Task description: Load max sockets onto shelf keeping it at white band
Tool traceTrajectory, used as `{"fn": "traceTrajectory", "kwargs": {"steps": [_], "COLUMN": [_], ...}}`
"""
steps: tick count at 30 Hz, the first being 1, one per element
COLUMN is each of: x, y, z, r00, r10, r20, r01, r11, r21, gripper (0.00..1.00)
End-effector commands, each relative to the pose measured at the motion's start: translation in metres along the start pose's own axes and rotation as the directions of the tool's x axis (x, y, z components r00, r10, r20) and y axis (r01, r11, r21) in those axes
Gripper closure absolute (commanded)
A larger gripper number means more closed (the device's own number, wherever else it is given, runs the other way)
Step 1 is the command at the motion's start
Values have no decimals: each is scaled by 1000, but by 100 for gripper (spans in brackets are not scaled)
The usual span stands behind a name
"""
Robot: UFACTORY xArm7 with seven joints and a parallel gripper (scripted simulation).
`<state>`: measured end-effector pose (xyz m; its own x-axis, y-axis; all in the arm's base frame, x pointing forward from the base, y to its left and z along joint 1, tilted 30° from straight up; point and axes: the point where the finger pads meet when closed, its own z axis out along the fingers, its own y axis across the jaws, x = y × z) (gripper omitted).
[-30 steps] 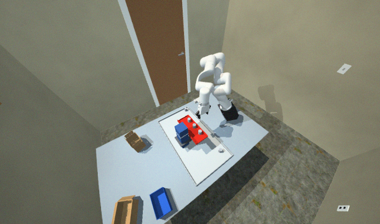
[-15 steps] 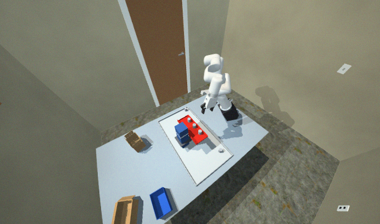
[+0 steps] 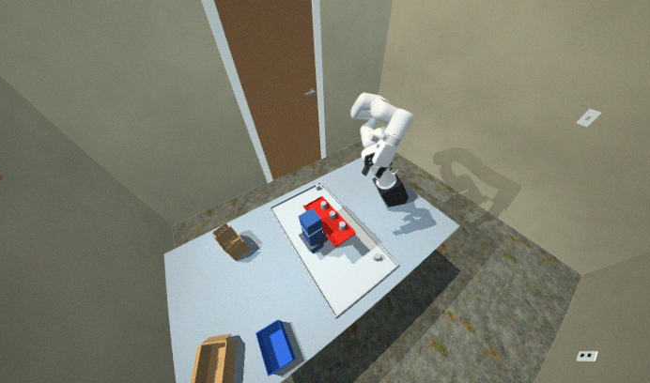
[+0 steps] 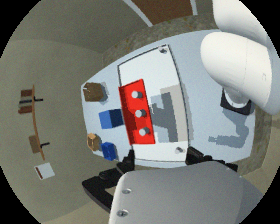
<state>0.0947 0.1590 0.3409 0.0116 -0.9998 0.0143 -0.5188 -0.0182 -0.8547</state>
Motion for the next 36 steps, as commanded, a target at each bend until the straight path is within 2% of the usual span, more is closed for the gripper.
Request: {"fn": "traceTrajectory", "kwargs": {"steps": [1,2,3,4,6,7,9,12,36], "x": [-1,-1,-1,-1,0,0,2,4,5], "y": [24,24,35,35,55,55,70,82,84], "z": [-41,-41,-52,-52,-67,-67,-76,-80,-81], "r00": [998,998,995,995,989,989,982,976,974], "r10": [62,62,86,86,128,128,158,182,186], "r20": [30,30,47,47,79,79,103,123,126], "r01": [-65,-65,-92,-92,-142,-142,-180,-211,-216], "r11": [991,991,984,984,965,965,948,932,929], "r21": [115,115,154,154,219,219,263,296,301], "gripper": [0,0,0,0,0,0,0,0,0]}}
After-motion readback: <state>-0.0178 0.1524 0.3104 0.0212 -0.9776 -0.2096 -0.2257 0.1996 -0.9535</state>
